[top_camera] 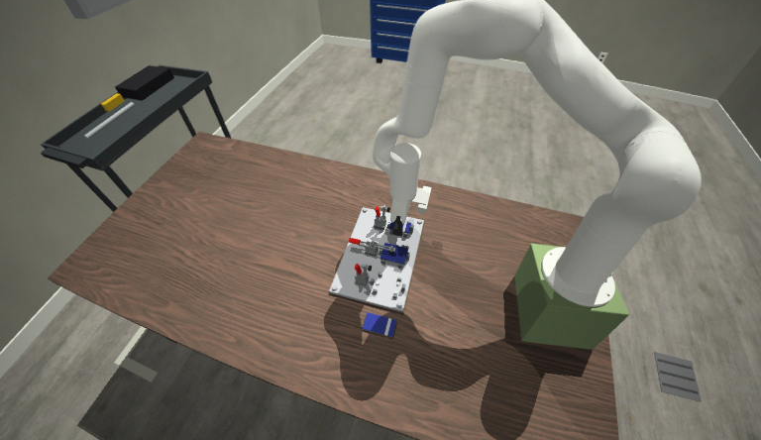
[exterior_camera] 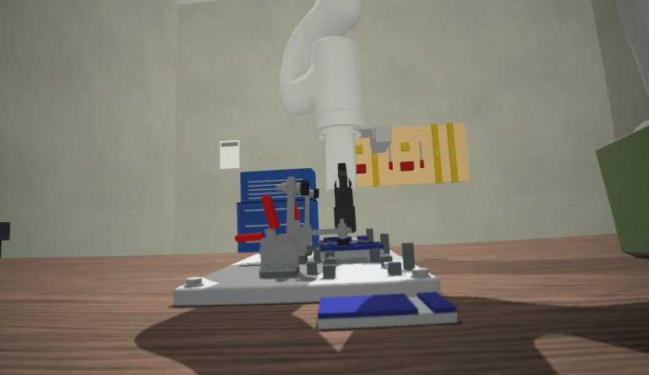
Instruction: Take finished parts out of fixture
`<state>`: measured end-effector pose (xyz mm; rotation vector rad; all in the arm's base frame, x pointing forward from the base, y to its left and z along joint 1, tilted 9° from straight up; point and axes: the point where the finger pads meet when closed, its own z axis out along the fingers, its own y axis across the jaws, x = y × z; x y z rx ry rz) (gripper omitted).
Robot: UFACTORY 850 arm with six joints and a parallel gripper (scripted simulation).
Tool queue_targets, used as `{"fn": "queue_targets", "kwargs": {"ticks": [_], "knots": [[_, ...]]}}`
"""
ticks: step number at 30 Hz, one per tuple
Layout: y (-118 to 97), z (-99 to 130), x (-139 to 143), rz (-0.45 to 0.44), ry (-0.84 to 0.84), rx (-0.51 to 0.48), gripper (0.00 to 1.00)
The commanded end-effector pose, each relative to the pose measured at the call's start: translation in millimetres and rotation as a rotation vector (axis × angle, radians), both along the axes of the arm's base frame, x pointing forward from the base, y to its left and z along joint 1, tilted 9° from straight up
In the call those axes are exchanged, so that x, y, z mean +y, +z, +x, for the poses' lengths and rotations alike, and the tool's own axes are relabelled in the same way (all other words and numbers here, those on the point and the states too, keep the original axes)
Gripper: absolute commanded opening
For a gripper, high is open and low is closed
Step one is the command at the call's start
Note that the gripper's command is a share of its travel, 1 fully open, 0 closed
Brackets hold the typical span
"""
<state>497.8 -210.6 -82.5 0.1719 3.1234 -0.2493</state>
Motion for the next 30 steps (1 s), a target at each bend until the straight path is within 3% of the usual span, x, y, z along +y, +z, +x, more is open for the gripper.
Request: {"fn": "queue_targets", "kwargs": {"ticks": [1, 30], "knots": [[-4, 1, -1, -0.003, 0.0, -0.005, 1.0], [-16, 1, -3, -0.003, 0.0, -0.005, 1.0]]}}
